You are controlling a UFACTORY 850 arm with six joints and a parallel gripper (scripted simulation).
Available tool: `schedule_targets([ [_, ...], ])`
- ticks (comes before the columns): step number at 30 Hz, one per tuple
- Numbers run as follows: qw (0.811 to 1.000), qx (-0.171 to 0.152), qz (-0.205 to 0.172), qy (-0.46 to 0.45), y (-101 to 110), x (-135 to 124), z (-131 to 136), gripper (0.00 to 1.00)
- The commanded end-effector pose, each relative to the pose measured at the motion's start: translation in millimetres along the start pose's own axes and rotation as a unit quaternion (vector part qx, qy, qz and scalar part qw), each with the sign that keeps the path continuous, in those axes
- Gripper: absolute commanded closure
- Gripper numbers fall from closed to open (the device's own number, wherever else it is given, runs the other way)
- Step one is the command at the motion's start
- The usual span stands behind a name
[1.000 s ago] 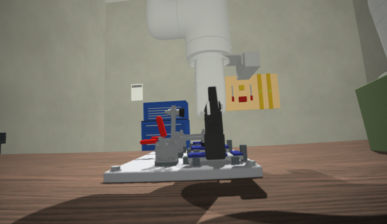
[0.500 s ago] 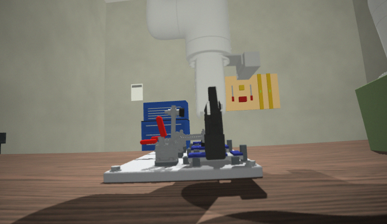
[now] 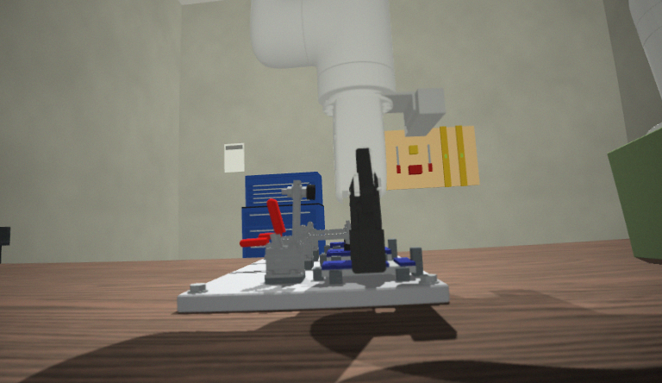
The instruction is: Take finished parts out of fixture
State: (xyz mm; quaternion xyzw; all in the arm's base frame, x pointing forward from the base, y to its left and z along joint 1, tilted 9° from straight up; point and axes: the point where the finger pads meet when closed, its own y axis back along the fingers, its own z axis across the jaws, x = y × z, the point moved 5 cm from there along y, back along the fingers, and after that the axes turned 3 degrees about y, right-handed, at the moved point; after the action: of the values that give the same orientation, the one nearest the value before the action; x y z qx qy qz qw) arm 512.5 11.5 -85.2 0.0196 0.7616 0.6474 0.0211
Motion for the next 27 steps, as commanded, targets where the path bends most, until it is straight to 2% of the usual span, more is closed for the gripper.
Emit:
schedule_targets([
  [1, 1.0, 0.0, -0.001, 0.0, 0.7, -0.9, 0.1, 1.0],
  [27, 1.0, 0.0, -0.001, 0.0, 7.4, -0.9, 0.1, 1.0],
])
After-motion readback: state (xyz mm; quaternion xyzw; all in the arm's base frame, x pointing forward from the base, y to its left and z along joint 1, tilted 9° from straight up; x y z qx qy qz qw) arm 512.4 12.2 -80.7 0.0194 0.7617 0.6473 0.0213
